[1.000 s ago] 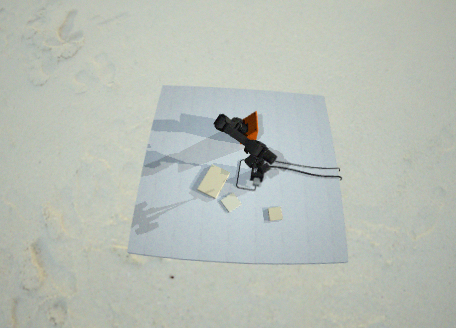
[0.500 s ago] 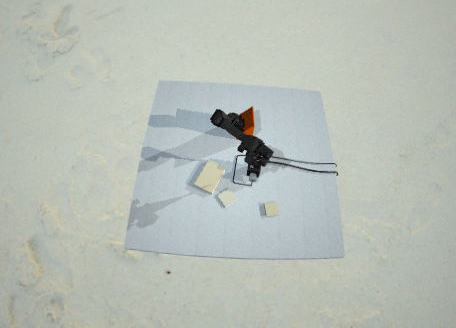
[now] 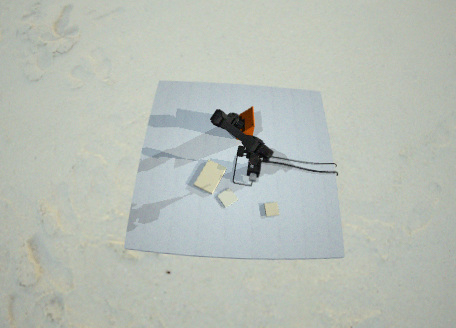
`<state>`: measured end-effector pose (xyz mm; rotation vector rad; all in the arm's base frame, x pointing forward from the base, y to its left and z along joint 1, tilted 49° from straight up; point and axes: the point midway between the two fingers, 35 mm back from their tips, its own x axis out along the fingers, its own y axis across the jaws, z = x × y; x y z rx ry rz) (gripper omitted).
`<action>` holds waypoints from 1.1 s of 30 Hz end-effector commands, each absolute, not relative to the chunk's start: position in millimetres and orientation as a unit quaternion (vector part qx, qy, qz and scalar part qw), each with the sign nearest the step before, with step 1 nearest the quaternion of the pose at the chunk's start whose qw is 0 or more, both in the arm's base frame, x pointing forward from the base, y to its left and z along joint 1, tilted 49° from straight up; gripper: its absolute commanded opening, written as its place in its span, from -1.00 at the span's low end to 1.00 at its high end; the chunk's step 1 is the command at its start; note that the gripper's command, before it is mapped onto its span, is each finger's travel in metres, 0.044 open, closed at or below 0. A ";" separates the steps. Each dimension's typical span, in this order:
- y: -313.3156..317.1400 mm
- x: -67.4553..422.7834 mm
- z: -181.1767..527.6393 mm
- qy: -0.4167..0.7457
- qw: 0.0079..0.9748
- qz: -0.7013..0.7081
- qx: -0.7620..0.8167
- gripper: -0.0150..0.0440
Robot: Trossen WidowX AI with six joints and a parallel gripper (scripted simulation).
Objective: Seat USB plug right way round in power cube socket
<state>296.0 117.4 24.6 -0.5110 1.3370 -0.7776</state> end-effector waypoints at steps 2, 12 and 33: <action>117.5 296.2 24.4 0.621 0.668 -0.302 -0.278 -0.49; 117.5 296.2 24.4 0.655 0.626 -0.218 -0.363 -0.49; 117.5 296.2 24.4 0.690 0.504 -0.032 -0.519 -0.49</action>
